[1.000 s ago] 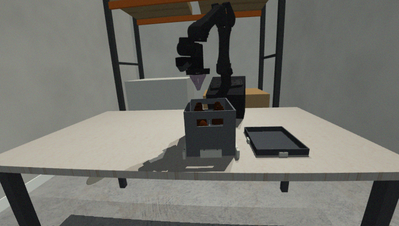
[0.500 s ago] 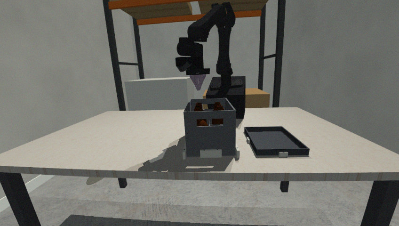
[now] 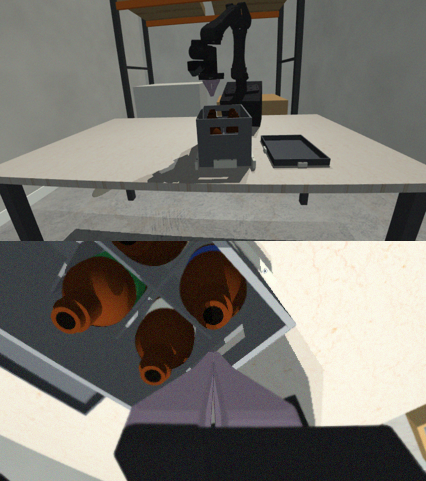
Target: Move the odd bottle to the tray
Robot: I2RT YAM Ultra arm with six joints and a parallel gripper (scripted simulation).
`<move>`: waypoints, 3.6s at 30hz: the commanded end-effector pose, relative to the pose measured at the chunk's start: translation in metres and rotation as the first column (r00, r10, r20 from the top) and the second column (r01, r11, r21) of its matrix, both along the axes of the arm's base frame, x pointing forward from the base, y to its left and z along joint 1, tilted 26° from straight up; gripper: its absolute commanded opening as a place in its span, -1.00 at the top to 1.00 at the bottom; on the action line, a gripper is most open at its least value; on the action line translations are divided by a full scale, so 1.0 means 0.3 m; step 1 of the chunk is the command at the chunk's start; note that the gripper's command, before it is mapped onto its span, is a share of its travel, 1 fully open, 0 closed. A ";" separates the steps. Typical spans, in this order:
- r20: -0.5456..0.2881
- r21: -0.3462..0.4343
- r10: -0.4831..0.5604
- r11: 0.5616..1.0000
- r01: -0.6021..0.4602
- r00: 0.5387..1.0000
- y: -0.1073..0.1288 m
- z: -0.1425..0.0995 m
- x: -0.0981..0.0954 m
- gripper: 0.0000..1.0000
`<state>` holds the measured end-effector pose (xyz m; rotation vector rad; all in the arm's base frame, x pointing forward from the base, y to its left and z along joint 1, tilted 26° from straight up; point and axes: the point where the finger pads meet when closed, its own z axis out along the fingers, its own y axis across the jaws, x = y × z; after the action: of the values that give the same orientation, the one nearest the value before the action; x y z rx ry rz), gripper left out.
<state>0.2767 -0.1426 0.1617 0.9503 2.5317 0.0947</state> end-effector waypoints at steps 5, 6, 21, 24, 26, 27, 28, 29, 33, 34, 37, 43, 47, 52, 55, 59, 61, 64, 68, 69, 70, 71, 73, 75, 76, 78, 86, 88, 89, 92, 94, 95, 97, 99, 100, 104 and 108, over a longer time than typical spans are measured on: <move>0.057 -0.036 -0.004 0.999 0.007 0.998 -0.025 0.061 0.020 1.00; 0.057 -0.036 -0.004 0.999 0.007 0.998 -0.025 0.061 0.020 1.00; 0.069 -0.020 0.002 1.000 -0.001 0.998 0.292 0.024 0.004 1.00; 0.069 -0.020 0.002 1.000 -0.001 0.998 0.292 0.024 0.004 1.00; 0.069 -0.020 0.002 1.000 -0.001 0.998 0.292 0.024 0.004 1.00; 0.069 -0.020 0.002 1.000 -0.001 0.998 0.292 0.024 0.004 1.00; 0.069 -0.020 0.002 1.000 -0.001 0.998 0.292 0.024 0.004 1.00; 0.069 -0.020 0.002 1.000 -0.001 0.998 0.292 0.024 0.004 1.00; 0.034 -0.013 -0.012 1.000 0.013 0.999 0.278 -0.008 0.007 -0.21; 0.034 -0.013 -0.012 1.000 0.013 0.999 0.278 -0.008 0.007 -0.21; 0.064 -0.019 -0.012 1.000 0.013 0.998 0.280 0.022 -0.002 -0.21; 0.051 -0.017 -0.011 1.000 0.012 0.999 0.280 0.011 -0.002 -0.21; 0.051 -0.017 -0.011 1.000 0.012 0.999 0.280 0.011 -0.002 -0.21; 0.051 -0.017 -0.011 1.000 0.012 0.999 0.280 0.011 -0.002 -0.21; 0.051 -0.017 -0.011 1.000 0.012 0.999 0.280 0.011 -0.002 -0.21; 0.051 -0.017 -0.011 1.000 0.012 0.999 0.280 0.011 -0.002 -0.21; 0.051 -0.017 -0.011 1.000 0.012 0.999 0.280 0.011 -0.002 -0.21; 0.051 -0.017 -0.011 1.000 0.012 0.999 0.280 0.011 -0.002 -0.21; 0.051 -0.017 -0.011 1.000 0.012 0.999 0.280 0.011 -0.002 -0.21; 0.051 -0.017 -0.011 1.000 0.012 0.999 0.280 0.011 -0.002 -0.21; 0.051 -0.017 -0.011 1.000 0.012 0.999 0.280 0.011 -0.001 -0.21; 0.052 -0.017 -0.011 1.000 0.012 0.999 0.280 0.010 0.000 -0.21; 0.054 -0.018 -0.011 1.000 0.012 0.998 0.279 0.009 0.004 -0.21; 0.044 -0.016 -0.011 1.000 0.012 0.999 0.279 -0.003 0.002 -0.21; 0.035 -0.014 -0.011 1.000 0.012 0.999 0.280 -0.014 -0.001 -0.21; 0.011 -0.009 -0.011 1.000 0.011 1.000 0.282 -0.044 -0.010 -0.21; 0.011 -0.009 -0.011 1.000 0.011 1.000 0.283 -0.060 -0.010 -0.21; -0.001 -0.007 -0.010 1.000 0.010 1.000 0.283 -0.078 -0.012 -0.21; -0.009 -0.005 -0.010 1.000 0.010 1.000 0.283 -0.088 -0.010 -0.21; 0.006 -0.008 -0.010 1.000 0.010 1.000 0.282 -0.084 0.000 -0.21; 0.016 -0.010 -0.010 1.000 0.010 1.000 0.281 -0.081 0.005 -0.21; 0.003 -0.007 -0.009 1.000 0.009 1.000 0.281 -0.097 0.007 -0.21; -0.009 -0.005 -0.009 1.000 0.009 1.000 0.282 -0.119 0.004 -0.21; -0.003 -0.006 -0.009 1.000 0.009 1.000 0.281 -0.121 0.009 -0.21; 0.015 -0.010 -0.009 1.000 0.009 1.000 0.279 -0.106 0.019 -0.21; 0.013 -0.010 -0.008 1.000 0.008 1.000 0.279 -0.116 0.022 -0.21; -0.009 -0.005 -0.008 1.000 0.008 1.000 0.280 -0.155 0.020 -0.21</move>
<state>0.2793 -0.0561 0.1210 0.9505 2.5454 0.0912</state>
